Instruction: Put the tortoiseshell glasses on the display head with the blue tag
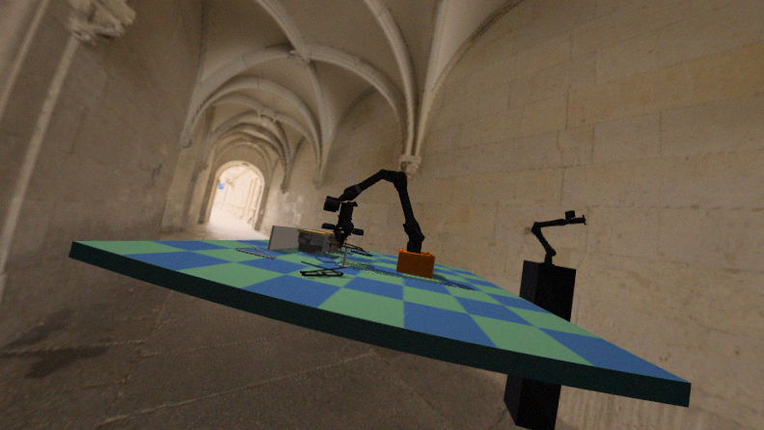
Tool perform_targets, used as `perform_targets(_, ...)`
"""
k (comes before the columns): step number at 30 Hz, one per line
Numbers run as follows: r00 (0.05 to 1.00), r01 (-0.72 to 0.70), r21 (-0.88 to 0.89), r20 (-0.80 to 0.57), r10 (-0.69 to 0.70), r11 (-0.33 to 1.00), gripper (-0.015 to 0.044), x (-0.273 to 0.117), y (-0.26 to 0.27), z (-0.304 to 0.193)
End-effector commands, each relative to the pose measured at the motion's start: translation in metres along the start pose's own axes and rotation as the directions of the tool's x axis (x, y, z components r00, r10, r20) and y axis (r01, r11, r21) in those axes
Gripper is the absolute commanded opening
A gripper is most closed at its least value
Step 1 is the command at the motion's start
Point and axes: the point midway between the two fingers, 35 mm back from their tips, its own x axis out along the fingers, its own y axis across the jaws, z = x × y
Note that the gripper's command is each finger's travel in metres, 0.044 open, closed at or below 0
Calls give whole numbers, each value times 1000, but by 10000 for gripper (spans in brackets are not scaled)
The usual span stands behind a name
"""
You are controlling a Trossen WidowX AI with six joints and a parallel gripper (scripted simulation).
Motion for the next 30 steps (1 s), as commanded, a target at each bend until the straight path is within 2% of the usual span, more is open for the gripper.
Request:
perform_targets(1, 1000, 0, -5, -2, 0, 1000, 0, 0, 0, 0)
perform_targets(17, 1000, 0, -5, -2, 0, 1000, 0, -1, 0, -7)
perform_targets(27, 1000, -1, -5, -3, 1, 1000, 0, -56, 1, -12)
perform_targets(30, 1000, -1, -5, -3, 1, 1000, 0, -60, 0, -12)
